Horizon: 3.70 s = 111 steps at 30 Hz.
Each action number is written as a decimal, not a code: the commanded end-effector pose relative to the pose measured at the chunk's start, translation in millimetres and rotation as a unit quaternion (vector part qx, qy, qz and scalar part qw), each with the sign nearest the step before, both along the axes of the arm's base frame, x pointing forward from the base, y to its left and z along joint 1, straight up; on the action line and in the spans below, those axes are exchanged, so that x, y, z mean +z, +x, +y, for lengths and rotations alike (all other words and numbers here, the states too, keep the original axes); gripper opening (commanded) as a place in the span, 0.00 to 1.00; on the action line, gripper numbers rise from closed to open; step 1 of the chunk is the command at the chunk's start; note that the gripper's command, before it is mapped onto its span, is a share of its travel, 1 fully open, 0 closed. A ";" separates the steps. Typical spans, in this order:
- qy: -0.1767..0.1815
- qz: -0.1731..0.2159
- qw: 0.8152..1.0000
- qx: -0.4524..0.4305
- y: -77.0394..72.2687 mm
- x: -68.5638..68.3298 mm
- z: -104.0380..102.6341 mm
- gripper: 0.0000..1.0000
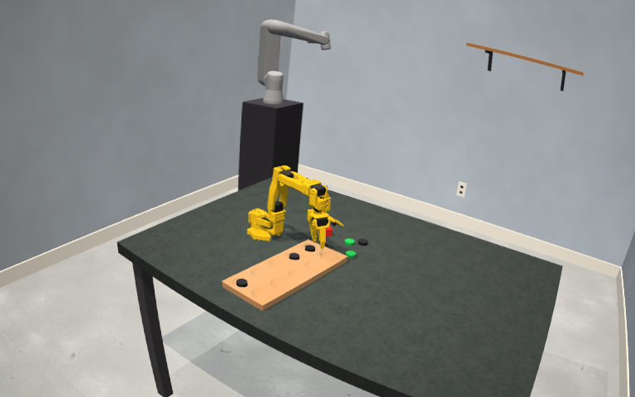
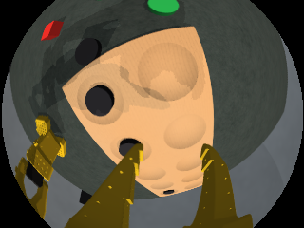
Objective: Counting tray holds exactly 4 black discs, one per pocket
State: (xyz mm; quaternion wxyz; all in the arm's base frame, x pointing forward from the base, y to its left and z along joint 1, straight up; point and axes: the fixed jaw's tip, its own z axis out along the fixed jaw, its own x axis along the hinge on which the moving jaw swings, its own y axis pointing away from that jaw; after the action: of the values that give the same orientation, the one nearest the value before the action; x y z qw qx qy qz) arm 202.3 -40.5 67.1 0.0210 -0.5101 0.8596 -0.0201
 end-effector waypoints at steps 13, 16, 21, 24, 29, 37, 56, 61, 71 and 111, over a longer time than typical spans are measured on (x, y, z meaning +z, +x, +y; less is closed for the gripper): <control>0.007 -0.046 0.998 -0.042 32.1 10.7 31.2 0.27; 0.010 -0.050 0.997 -0.051 37.4 10.7 39.4 0.27; 0.016 -0.055 0.996 -0.064 44.0 10.5 51.0 0.27; 0.019 -0.058 0.996 -0.071 47.0 10.4 57.1 0.27; 0.027 -0.064 0.994 -0.087 53.7 9.7 72.8 0.27; 0.042 -0.073 0.990 -0.112 61.5 8.1 98.9 0.27; 0.072 -0.082 0.982 -0.155 66.5 3.5 146.4 0.27; 0.081 -0.083 0.979 -0.167 65.9 1.9 160.5 0.27; 0.098 -0.083 0.974 -0.188 62.5 -1.3 184.8 0.27; 0.126 -0.079 0.964 -0.221 51.4 -7.1 222.0 0.27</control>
State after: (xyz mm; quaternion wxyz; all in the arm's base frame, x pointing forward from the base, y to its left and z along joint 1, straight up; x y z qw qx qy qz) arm 249.0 176.3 43.1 0.1126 -0.3000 0.9467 0.0323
